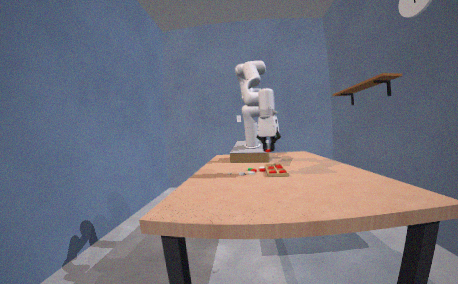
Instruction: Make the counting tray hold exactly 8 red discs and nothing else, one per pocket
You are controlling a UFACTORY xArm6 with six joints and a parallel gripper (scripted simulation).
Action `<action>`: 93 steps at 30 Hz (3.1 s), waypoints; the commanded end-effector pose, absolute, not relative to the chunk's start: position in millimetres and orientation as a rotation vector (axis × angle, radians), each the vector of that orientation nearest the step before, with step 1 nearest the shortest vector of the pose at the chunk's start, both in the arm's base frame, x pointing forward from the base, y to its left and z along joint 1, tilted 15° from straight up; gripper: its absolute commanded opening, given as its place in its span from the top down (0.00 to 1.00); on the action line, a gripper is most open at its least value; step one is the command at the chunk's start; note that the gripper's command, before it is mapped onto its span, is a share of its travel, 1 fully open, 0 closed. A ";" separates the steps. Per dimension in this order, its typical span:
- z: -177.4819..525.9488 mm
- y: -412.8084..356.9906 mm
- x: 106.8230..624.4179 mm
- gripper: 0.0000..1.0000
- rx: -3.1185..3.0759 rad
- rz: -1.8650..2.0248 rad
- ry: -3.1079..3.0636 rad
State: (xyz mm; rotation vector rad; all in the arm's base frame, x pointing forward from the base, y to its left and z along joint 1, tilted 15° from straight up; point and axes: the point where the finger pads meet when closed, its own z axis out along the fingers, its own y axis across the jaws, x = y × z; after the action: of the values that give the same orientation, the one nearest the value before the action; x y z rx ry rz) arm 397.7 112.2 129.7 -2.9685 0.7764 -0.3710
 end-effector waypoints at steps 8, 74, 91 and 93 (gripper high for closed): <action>133.1 170.3 394.4 1.00 -2.883 -0.378 0.992; 39.2 168.8 418.6 0.53 -2.883 -0.375 0.991; 58.9 168.7 415.1 0.53 -2.884 -0.380 0.993; 79.4 169.1 409.1 0.53 -2.884 -0.380 0.993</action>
State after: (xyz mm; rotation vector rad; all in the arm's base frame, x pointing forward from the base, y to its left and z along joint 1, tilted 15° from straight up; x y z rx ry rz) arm 410.6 166.0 55.5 -2.8963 0.9989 -0.3659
